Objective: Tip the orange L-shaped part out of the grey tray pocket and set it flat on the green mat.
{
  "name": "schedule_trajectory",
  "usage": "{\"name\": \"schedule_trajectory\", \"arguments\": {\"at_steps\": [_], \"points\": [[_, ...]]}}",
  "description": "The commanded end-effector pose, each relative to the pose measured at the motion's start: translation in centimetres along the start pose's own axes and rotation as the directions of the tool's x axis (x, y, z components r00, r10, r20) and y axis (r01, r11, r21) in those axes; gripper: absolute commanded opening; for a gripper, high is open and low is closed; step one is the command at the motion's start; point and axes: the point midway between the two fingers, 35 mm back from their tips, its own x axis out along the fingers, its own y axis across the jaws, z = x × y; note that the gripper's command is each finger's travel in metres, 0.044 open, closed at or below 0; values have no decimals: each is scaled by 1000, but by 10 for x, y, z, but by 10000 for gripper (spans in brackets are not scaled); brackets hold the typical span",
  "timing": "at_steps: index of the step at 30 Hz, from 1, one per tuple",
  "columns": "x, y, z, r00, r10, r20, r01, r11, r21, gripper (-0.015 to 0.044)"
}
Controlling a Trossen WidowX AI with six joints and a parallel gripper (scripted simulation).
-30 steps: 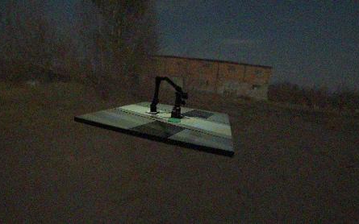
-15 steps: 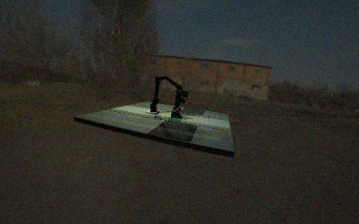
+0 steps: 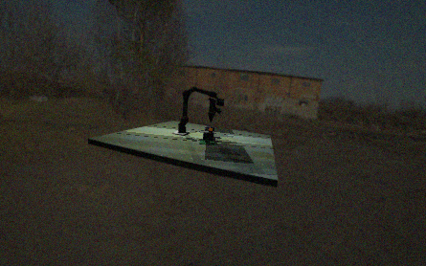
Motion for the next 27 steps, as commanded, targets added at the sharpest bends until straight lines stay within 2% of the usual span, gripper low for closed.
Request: {"name": "schedule_trajectory", "arguments": {"at_steps": [1, 20, 24, 27], "points": [[0, 0, 0, 1000, 0, 3, 0, 1000, 0, 180], [0, 0, 0, 1000, 0, 3, 0, 1000, 0, 180], [-1, -8, 2, 1000, -1, 2, 1, 984, 180, 280], [-2, -23, 5, 1000, -3, 0, 3, 888, 460, 280]]}}
